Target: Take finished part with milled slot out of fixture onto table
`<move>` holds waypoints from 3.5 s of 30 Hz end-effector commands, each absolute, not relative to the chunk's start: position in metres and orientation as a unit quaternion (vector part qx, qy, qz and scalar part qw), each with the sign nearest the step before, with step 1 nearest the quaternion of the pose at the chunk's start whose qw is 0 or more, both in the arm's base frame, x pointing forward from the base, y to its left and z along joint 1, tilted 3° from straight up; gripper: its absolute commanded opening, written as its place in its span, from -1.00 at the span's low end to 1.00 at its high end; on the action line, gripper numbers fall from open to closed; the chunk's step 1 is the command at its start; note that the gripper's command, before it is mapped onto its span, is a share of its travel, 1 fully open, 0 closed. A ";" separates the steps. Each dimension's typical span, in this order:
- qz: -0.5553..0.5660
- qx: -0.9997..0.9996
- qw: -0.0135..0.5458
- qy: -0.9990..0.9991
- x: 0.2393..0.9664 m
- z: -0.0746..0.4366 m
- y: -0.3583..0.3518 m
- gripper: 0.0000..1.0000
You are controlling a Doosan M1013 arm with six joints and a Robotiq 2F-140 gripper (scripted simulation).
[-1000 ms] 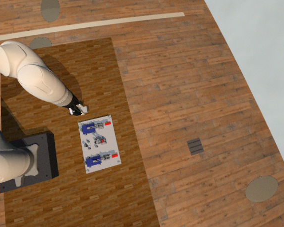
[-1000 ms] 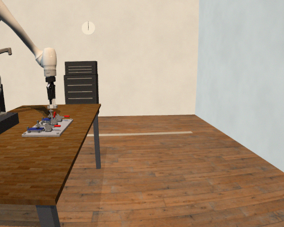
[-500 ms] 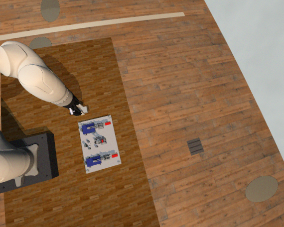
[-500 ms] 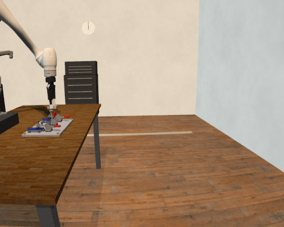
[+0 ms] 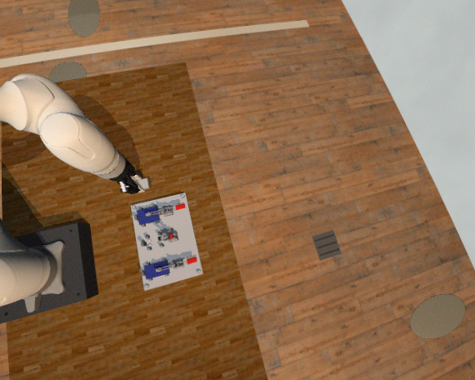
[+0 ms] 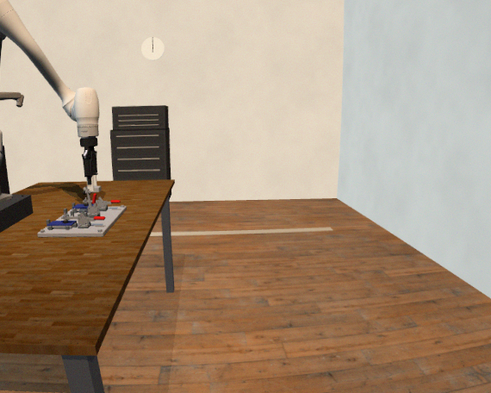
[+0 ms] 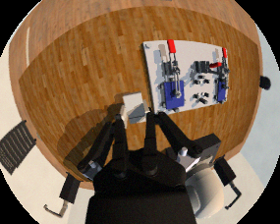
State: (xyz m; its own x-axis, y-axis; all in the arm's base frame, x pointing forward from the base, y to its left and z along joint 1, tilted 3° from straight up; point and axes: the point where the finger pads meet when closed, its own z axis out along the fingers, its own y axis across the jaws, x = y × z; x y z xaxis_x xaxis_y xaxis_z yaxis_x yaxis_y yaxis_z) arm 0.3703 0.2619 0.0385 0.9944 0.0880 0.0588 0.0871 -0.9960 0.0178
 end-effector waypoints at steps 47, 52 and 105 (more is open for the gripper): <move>0.029 0.999 0.010 0.044 0.372 -0.024 0.258 -1.00; 0.029 0.999 0.010 0.044 0.372 -0.024 0.258 -1.00; 0.027 0.999 0.010 0.042 0.367 -0.027 0.254 -1.00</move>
